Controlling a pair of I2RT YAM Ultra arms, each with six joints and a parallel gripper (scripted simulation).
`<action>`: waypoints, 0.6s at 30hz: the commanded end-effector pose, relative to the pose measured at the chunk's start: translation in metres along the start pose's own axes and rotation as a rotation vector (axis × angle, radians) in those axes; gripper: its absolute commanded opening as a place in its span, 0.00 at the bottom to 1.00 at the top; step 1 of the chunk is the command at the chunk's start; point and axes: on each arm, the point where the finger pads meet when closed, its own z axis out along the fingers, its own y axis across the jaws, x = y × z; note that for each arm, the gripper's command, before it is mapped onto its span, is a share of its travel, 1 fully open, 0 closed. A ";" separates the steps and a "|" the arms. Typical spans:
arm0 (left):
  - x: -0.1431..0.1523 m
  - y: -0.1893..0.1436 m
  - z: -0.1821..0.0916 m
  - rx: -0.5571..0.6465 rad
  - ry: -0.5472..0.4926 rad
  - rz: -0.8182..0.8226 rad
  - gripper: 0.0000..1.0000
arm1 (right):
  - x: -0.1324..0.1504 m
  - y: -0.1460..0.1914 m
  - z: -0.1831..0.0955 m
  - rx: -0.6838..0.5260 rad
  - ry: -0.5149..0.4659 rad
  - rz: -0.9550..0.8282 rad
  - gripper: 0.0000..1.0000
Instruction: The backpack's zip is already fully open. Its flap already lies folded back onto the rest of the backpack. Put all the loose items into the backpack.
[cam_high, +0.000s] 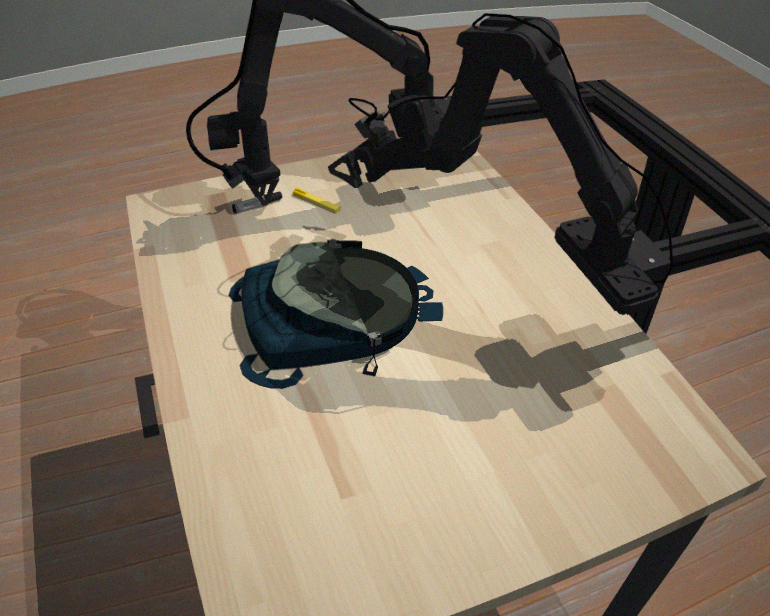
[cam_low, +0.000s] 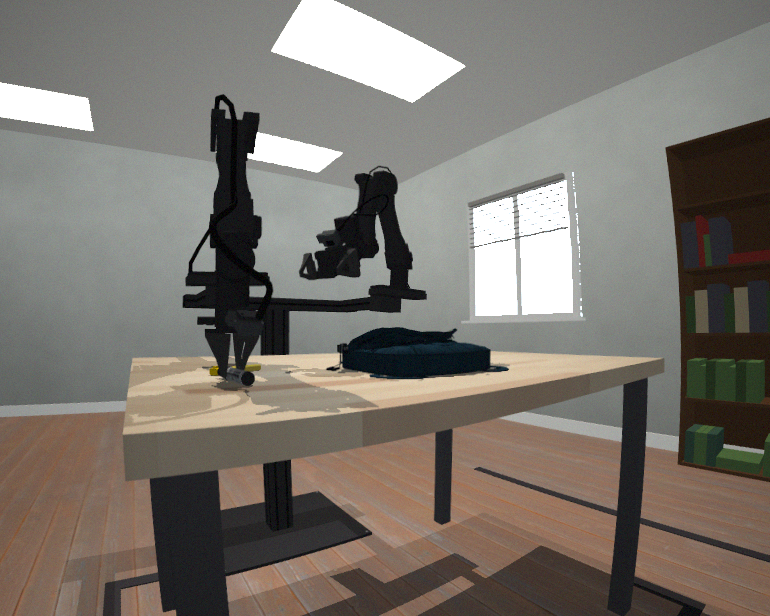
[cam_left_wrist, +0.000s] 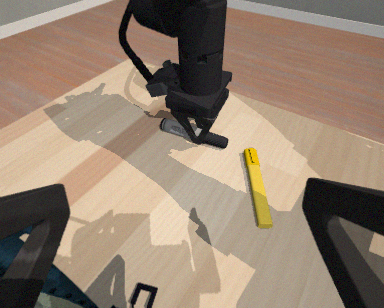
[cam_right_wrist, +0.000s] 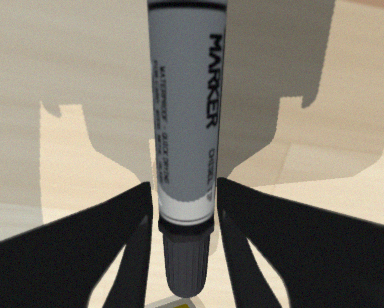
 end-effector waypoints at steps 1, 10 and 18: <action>-0.013 -0.003 0.004 0.006 -0.031 -0.002 1.00 | -0.012 -0.007 -0.003 0.015 -0.035 0.004 0.26; -0.013 -0.003 0.004 0.006 -0.031 -0.002 1.00 | -0.009 -0.003 -0.010 0.009 -0.023 0.001 0.00; -0.013 -0.003 0.004 0.006 -0.031 -0.002 1.00 | -0.003 0.001 -0.037 0.005 -0.012 0.000 0.15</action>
